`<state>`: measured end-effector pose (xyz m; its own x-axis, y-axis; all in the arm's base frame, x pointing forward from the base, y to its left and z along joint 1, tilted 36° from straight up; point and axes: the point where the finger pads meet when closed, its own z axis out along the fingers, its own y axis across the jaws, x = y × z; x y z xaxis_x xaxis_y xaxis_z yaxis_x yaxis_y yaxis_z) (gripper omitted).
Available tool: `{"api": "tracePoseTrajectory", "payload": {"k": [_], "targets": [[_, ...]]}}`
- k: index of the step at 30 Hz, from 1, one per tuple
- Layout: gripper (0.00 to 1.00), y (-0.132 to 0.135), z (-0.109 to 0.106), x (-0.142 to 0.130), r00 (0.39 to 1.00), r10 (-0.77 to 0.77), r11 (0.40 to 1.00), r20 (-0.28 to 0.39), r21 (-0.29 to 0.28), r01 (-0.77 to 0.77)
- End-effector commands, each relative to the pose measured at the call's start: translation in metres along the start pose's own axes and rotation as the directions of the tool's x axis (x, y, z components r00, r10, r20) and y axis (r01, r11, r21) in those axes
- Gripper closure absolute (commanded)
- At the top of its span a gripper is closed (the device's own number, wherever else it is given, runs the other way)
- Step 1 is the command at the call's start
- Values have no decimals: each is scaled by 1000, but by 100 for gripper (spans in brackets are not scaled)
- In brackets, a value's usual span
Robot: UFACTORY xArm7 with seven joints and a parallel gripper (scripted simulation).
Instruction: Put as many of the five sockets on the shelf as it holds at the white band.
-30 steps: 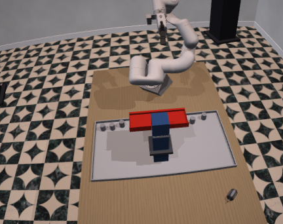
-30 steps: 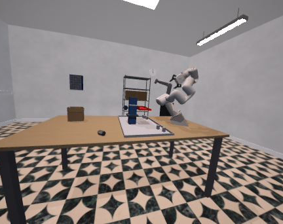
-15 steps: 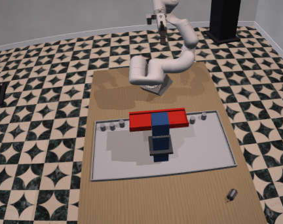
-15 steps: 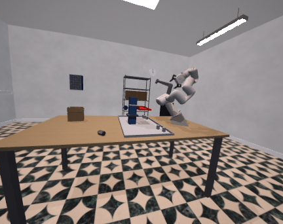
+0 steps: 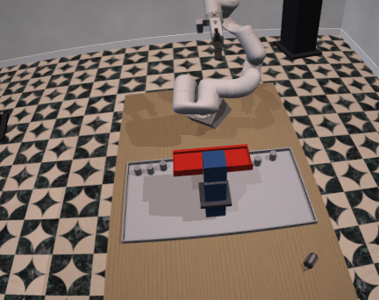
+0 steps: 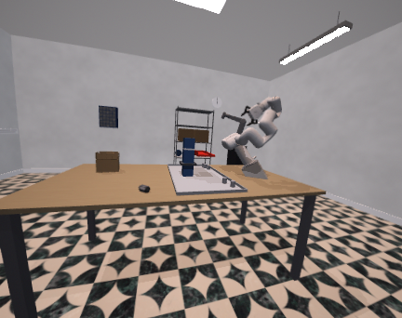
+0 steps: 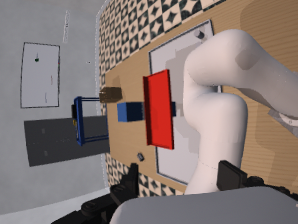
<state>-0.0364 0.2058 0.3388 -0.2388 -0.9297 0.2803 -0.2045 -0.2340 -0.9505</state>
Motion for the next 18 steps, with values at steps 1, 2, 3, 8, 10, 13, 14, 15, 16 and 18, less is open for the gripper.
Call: {"api": "tracePoseTrajectory", "payload": {"k": [1,2,3,8,10,13,14,15,16,18], "targets": [[0,0,0,0,1000,1,1000,0,-1,-1],[0,0,0,0,1000,1,1000,0,-1,-1],[0,0,0,0,1000,1,1000,0,-1,-1],[0,0,0,0,1000,1,1000,0,-1,-1],[0,0,0,0,1000,1,1000,0,-1,-1],[0,-1,0,0,1000,1,1000,-1,-2,-1],[0,-2,1,0,1000,1,1000,-3,-7,-1],[0,-4,4,1,1000,2,1000,-8,-19,-2],[0,-8,10,2,1000,3,999,-18,-40,-3],[0,-21,29,6,999,3,993,-47,-114,-8]]}}
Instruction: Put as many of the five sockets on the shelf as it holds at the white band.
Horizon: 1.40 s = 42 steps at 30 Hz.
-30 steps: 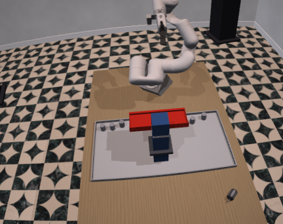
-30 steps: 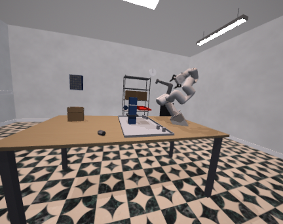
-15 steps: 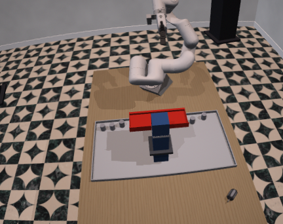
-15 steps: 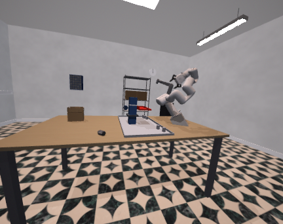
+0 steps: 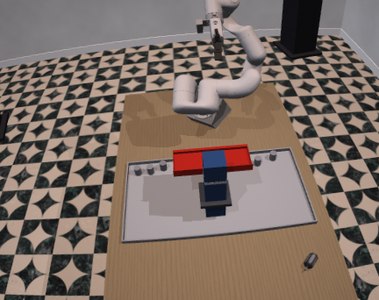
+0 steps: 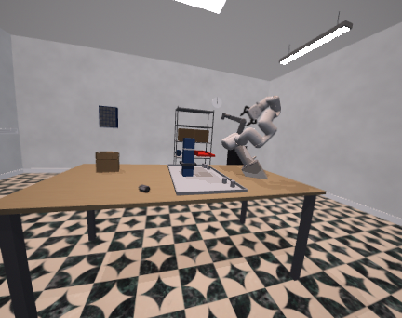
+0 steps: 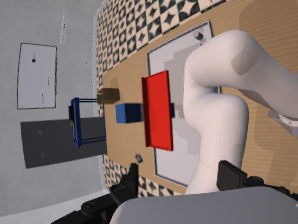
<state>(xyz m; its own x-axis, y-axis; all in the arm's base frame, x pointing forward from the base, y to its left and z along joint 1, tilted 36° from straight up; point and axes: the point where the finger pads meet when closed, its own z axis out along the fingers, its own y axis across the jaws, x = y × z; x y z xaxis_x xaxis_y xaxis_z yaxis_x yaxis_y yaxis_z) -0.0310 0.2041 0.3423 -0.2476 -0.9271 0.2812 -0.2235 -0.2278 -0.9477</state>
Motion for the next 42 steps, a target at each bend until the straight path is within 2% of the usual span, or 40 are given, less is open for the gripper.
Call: {"api": "tracePoseTrajectory", "payload": {"k": [1,2,3,4,6,7,8,9,10,11,12,13,14,15,16,18,19,21,34,35,42], "targets": [[0,-26,36,8,998,1,989,-55,-147,-9],[0,-33,52,13,997,-4,978,-72,-209,-11],[0,-33,52,13,997,-4,978,-72,-209,-11],[0,-40,70,19,996,-12,960,-85,-279,-12],[0,-40,70,19,996,-12,960,-85,-279,-12],[0,-45,88,25,995,-22,935,-93,-354,-12],[0,-45,88,25,995,-22,935,-93,-354,-12],[0,-48,107,32,995,-34,903,-95,-429,-11],[0,-48,107,32,995,-34,903,-95,-429,-11],[0,-48,125,39,995,-45,865,-90,-502,-6],[0,-48,125,39,995,-45,865,-90,-502,-6],[0,-46,141,45,995,-54,823,-78,-568,0],[0,-46,141,45,995,-54,823,-78,-568,0],[0,-43,156,51,996,-62,780,-62,-625,9],[0,-43,156,51,996,-62,780,-62,-625,9],[0,-36,177,59,997,-68,705,-27,-709,29],[0,-36,177,59,997,-68,705,-27,-709,29],[0,-30,187,63,998,-68,658,-1,-752,44],[0,-28,191,65,998,-67,641,9,-766,50],[39,-28,191,65,998,-67,641,9,-766,50],[39,-27,189,69,995,-91,641,38,-762,88]]}}
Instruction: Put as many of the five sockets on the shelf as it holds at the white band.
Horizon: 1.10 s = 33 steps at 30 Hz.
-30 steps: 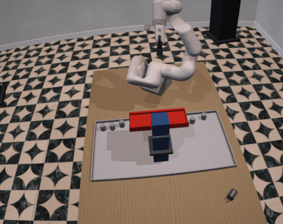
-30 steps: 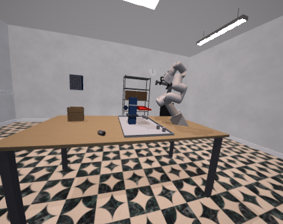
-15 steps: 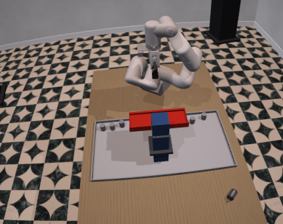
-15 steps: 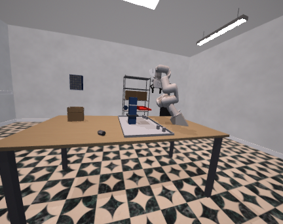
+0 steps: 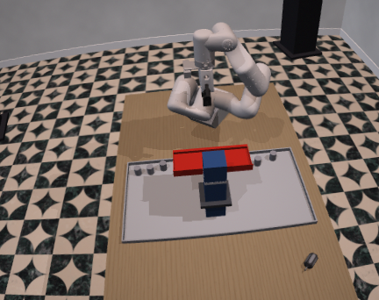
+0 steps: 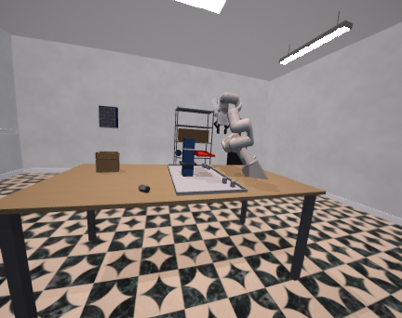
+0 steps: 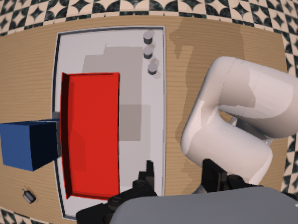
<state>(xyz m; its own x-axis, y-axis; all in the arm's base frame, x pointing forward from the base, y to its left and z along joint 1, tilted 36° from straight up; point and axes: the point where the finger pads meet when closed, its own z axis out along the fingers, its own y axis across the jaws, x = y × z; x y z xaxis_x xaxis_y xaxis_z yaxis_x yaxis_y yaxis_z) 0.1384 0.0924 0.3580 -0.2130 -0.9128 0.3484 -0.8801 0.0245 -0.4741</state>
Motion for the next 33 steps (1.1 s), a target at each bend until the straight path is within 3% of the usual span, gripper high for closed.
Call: {"api": "tracePoseTrajectory", "payload": {"k": [1,6,11,13,15,17,19,20,21,22,23,24,25,26,28,29,32,33], "targets": [[39,3,-2,5,999,-46,999,1,6,46],[39,13,-6,26,974,-228,973,0,22,228],[39,23,-7,46,917,-399,916,-5,34,399],[39,30,-6,62,849,-528,848,-10,41,528],[39,30,-6,62,849,-528,848,-10,41,528],[39,36,-3,80,752,-659,751,-16,45,659],[39,36,-3,80,752,-659,751,-16,45,659],[39,40,-1,89,691,-722,690,-20,45,722],[39,40,-1,89,691,-722,690,-20,45,722],[39,43,2,98,623,-782,622,-23,45,782],[39,43,2,98,623,-782,622,-23,45,782],[39,46,5,108,547,-837,546,-26,44,837],[39,46,5,108,547,-837,546,-26,44,837],[39,49,9,117,465,-885,464,-28,42,885],[39,49,9,117,465,-885,464,-28,42,885],[39,51,14,126,377,-926,376,-30,40,926],[39,51,14,126,377,-926,376,-30,40,926],[39,53,19,135,285,-958,284,-32,37,958]]}}
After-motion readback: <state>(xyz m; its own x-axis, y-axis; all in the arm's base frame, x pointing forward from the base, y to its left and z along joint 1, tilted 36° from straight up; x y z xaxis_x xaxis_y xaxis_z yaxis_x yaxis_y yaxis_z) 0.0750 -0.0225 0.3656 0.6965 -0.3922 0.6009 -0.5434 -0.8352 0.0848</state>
